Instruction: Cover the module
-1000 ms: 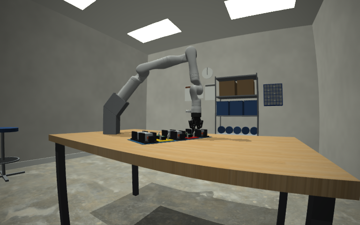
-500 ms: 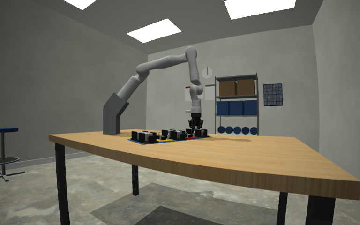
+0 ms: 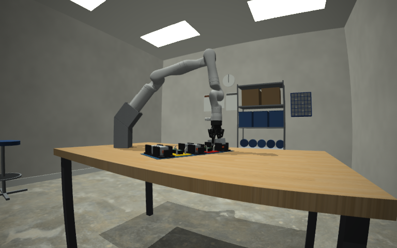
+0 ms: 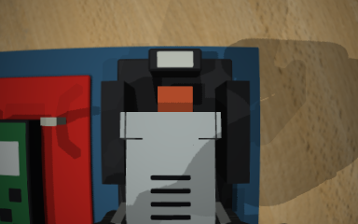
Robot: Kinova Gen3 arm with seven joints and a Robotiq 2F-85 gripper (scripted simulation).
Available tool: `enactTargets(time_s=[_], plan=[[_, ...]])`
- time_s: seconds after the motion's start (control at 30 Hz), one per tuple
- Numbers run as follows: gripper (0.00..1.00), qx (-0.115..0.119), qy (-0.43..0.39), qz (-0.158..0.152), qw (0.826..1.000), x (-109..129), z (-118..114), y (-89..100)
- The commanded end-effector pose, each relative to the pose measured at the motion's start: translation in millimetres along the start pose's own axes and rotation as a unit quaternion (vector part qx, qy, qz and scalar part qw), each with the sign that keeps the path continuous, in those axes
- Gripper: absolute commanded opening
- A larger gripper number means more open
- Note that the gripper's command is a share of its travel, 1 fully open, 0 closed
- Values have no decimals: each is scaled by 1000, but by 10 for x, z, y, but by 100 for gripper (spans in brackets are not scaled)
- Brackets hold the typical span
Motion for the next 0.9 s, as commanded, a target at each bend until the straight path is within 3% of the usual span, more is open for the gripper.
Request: enactTargets(time_s=[0.0,0.1,0.4,0.87], plan=[[0,-1,-1,0,1000,6,18,62],[0,-1,0,-2,1000,-12,7,65],[0,-1,0,-2,1000,-12,6,335],[1,-1,2,-4,1000,-35,-2,316]])
Point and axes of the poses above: the point where the finger pads meet when closed, its own y axis back along the fingers, its own z axis across the jaws, x = y × z, the point moved 7 cm from there along y, back along the fingers, and after that the axes turned 9 degrees about y, right-handed, at the moved point
